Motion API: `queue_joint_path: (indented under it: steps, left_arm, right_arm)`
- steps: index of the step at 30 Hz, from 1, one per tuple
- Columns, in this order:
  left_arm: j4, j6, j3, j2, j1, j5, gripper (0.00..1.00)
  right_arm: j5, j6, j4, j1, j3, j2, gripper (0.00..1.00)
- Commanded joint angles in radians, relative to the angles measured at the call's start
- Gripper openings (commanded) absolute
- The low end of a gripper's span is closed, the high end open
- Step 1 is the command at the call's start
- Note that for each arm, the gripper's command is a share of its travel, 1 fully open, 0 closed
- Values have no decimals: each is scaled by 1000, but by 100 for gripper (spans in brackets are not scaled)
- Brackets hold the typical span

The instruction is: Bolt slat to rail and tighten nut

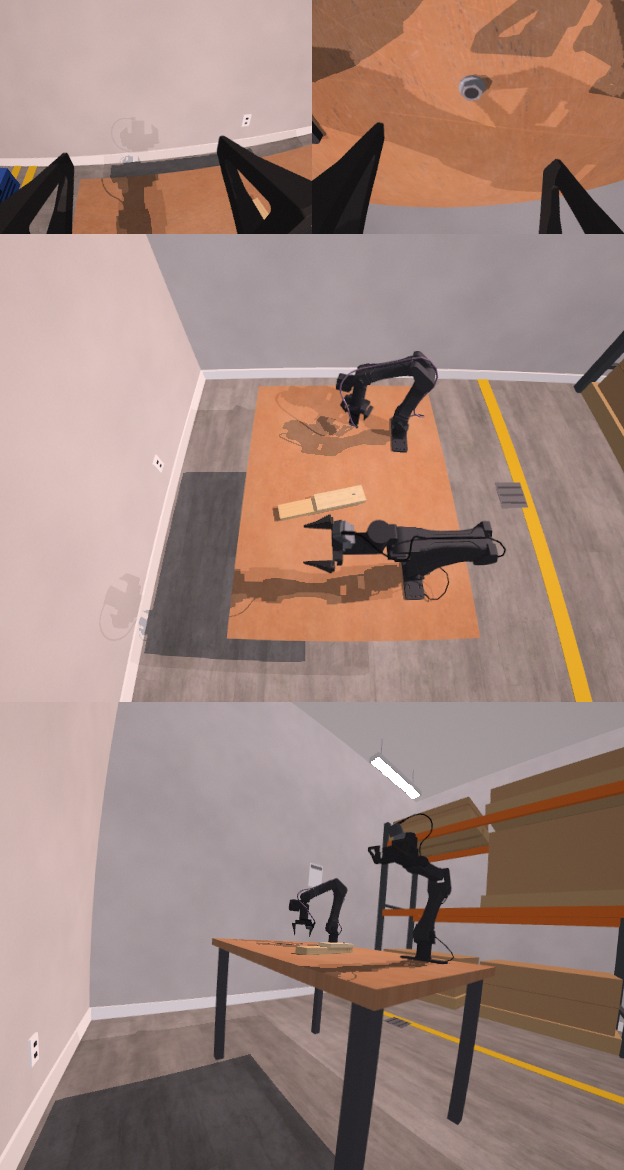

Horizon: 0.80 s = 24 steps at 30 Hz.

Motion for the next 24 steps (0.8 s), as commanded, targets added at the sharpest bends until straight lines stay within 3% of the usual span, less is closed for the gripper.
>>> queue_joint_path:
  steps: [1, 24]
  left_arm:
    - [12, 3, 4, -10, 6, 12, 100]
    - [12, 3, 4, -10, 6, 12, 100]
  right_arm:
    - [-2, -2, -6, -4, 0, -1, 100]
    - [-3, -3, 52, -6, -36, 24, 100]
